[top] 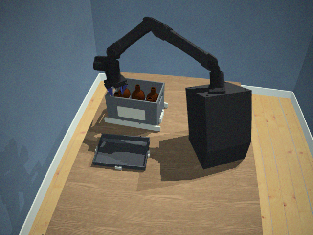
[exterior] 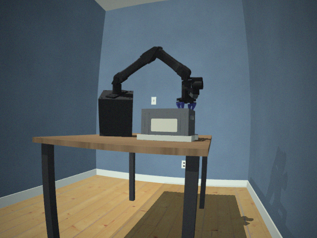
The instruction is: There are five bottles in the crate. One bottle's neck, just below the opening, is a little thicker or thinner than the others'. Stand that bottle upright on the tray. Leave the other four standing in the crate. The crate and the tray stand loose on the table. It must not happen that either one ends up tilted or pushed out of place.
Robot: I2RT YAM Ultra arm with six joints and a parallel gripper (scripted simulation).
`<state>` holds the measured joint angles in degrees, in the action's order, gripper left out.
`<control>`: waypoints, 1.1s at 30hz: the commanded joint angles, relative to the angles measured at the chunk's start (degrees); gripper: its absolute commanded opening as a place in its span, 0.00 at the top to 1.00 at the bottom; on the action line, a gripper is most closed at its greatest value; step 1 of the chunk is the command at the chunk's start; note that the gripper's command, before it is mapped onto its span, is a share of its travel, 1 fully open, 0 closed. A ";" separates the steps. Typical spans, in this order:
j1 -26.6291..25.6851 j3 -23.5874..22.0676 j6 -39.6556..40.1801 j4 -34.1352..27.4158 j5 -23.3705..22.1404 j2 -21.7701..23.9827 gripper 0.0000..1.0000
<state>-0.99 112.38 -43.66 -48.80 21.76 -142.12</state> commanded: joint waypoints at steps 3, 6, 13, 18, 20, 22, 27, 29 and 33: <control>0.36 -0.03 0.36 1.18 0.16 0.58 0.39; 0.36 -0.03 0.36 1.18 0.16 0.58 0.39; 0.36 -0.03 0.35 1.18 0.16 0.58 1.00; 0.36 -0.03 0.31 1.00 0.38 0.58 1.00; 0.36 -0.03 0.31 1.00 0.38 0.58 1.00; 0.36 -0.03 0.31 1.00 0.38 0.58 1.00; 0.36 -0.03 0.31 1.00 0.38 0.58 1.00; 0.36 -0.03 0.31 1.00 0.38 0.58 1.00; 0.36 -0.03 0.31 1.00 0.38 0.58 1.00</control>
<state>-0.99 112.38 -43.64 -48.49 21.65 -142.12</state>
